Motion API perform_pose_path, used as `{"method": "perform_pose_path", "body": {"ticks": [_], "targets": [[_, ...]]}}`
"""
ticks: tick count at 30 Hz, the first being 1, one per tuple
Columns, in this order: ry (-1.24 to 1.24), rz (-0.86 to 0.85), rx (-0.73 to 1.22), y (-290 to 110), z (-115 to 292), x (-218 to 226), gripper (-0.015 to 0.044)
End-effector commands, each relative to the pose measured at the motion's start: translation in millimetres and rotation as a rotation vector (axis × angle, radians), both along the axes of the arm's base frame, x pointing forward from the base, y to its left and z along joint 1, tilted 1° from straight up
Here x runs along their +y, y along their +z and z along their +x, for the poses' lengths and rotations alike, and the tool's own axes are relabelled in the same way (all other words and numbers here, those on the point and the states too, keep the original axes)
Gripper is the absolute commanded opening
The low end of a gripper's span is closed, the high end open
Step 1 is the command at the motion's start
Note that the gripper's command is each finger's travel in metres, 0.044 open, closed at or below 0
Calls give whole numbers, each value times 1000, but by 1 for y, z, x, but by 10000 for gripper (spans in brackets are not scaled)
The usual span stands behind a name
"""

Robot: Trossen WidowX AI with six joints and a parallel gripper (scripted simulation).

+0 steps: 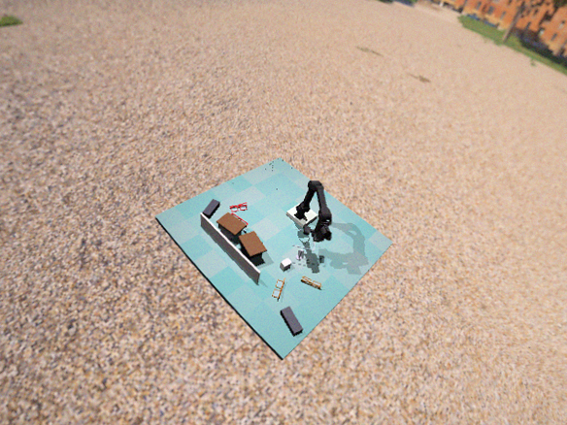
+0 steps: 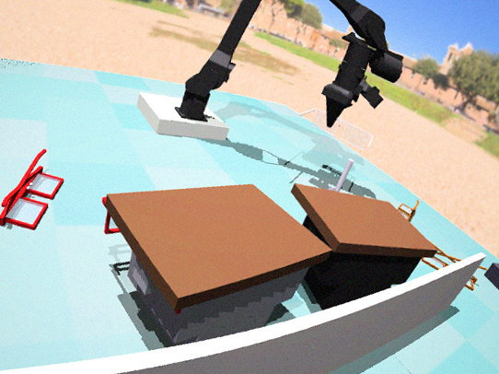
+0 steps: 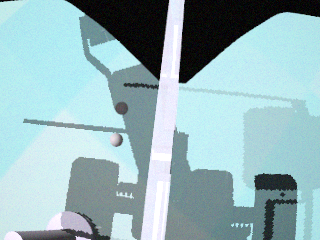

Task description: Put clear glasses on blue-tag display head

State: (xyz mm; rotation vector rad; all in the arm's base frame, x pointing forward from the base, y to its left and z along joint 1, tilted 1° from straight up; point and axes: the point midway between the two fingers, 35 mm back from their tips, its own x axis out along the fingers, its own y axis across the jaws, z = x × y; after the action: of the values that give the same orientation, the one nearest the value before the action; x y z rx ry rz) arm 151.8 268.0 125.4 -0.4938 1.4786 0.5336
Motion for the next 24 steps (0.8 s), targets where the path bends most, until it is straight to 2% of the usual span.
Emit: {"method": "perform_pose_path", "body": {"ticks": [1,24], "targets": [[-3,-2,-1,5,4,-4,0],[-187,-6,-3,4,82,-90,0]]}}
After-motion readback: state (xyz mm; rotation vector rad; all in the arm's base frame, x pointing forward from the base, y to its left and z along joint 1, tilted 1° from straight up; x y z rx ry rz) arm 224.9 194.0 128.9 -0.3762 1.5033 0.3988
